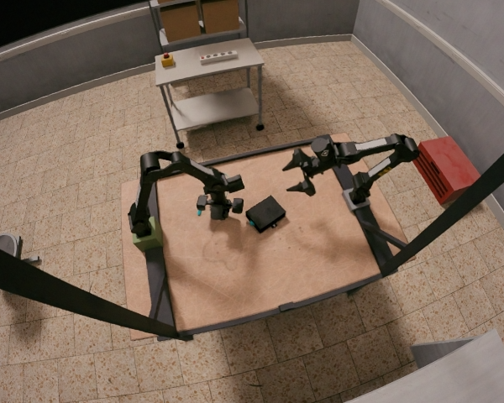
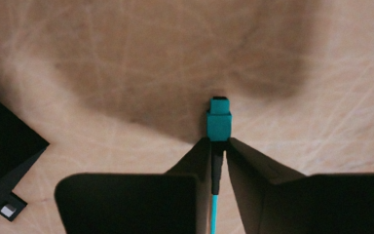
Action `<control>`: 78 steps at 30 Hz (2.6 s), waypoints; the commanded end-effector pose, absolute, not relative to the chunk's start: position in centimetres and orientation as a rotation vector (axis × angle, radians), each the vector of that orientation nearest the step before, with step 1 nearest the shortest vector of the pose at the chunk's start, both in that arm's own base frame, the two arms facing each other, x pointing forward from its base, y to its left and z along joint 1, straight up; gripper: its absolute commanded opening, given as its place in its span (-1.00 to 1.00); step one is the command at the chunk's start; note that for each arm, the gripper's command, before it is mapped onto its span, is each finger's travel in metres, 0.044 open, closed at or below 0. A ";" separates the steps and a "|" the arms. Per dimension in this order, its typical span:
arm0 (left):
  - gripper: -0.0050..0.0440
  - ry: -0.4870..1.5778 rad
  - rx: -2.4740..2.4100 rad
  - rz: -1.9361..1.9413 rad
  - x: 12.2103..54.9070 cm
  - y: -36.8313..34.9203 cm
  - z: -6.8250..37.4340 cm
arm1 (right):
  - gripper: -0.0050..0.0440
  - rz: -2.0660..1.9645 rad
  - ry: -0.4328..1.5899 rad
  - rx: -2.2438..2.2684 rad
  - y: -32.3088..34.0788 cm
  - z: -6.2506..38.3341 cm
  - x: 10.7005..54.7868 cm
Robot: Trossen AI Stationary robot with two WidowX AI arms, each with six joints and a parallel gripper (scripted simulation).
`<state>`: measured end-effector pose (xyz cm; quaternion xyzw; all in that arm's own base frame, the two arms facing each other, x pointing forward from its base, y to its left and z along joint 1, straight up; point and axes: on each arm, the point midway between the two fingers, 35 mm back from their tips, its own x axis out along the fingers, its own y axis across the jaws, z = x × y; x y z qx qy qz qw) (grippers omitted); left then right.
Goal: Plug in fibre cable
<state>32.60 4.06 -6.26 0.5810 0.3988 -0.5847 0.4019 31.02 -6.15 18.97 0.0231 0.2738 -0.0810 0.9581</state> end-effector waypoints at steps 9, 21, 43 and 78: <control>-0.80 0.981 1.499 -1.449 33.5 4.1 -4.4 | 1.00 -0.161 0.536 0.043 -6.1 19.7 31.1; -0.88 0.990 1.478 -1.470 33.8 2.6 -2.5 | 1.00 -0.161 0.536 0.043 -6.1 19.7 31.1; -1.00 1.021 1.452 -1.435 37.8 -7.0 -4.0 | 1.00 -0.161 0.536 0.043 -6.1 19.7 31.1; -1.00 1.538 0.358 -0.354 37.7 -7.4 -4.1 | 1.00 -0.161 0.536 0.043 -6.1 19.7 31.1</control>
